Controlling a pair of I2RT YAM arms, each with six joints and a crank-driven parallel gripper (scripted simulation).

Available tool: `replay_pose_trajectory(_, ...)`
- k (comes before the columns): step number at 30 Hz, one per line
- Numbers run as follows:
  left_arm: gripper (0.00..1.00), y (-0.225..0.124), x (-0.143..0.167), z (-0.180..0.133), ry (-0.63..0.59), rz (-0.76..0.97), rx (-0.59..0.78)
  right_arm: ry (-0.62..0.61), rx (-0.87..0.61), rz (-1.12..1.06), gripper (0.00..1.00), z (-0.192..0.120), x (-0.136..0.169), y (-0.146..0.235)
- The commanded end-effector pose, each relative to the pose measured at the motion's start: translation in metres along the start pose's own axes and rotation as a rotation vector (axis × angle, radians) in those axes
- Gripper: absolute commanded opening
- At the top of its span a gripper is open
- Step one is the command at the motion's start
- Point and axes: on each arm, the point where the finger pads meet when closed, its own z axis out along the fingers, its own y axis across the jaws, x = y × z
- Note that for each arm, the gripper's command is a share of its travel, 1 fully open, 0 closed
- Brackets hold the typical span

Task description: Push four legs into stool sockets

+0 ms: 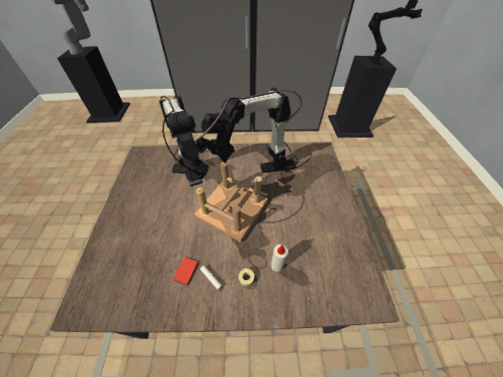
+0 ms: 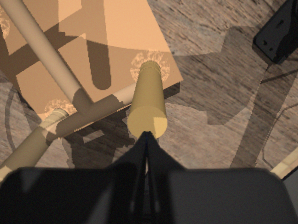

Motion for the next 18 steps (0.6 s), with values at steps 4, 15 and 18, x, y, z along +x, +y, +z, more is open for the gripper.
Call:
replay_pose_trajectory(4, 0.00, 0.001, -0.006, -0.002, -0.027, -0.011, -0.005, -0.013, 0.009, -0.005, 0.00, 0.006, 0.004, -0.003)
replay_pose_trajectory(15, 0.00, 0.001, -0.005, -0.002, -0.025, -0.011, -0.005, -0.013, 0.010, -0.005, 0.00, 0.018, 0.009, -0.003)
replay_pose_trajectory(18, 0.00, 0.001, -0.005, -0.002, -0.025, -0.011, -0.005, -0.013, 0.011, -0.005, 0.00, 0.023, 0.011, -0.004)
